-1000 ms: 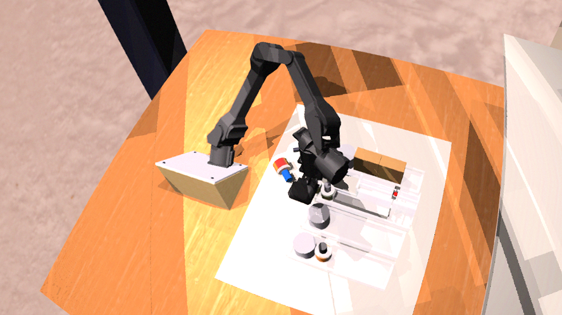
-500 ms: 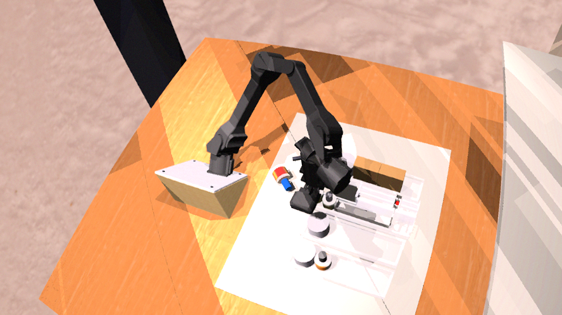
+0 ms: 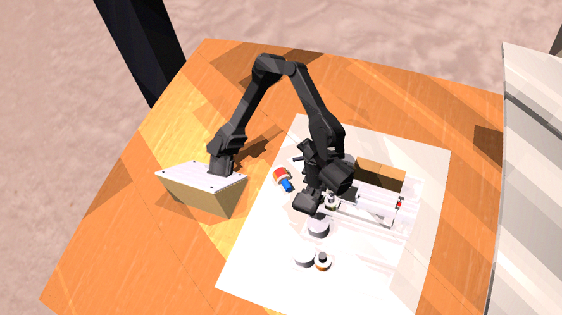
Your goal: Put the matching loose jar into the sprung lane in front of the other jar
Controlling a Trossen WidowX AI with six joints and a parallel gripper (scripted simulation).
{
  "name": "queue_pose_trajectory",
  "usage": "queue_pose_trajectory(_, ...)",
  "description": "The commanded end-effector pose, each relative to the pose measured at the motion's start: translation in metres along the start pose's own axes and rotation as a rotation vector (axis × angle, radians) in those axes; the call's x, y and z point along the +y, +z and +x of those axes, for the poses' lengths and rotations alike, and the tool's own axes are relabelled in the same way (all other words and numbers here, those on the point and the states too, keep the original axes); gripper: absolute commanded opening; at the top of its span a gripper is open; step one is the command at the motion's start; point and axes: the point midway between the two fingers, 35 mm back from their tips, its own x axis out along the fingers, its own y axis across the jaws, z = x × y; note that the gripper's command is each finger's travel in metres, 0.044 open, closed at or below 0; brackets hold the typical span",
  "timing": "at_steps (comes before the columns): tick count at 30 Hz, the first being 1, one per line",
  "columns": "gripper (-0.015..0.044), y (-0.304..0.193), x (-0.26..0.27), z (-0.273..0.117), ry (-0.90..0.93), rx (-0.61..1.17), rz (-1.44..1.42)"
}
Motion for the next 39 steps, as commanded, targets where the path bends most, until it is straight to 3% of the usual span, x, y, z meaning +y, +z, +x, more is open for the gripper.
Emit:
queue_pose_trajectory(1, 0.0, 0.008, 0.002, -0.003, 0.002, -0.019, -0.007)
queue_pose_trajectory(39, 0.0, 0.023, 0.003, -0.008, 0.002, -0.02, -0.008)
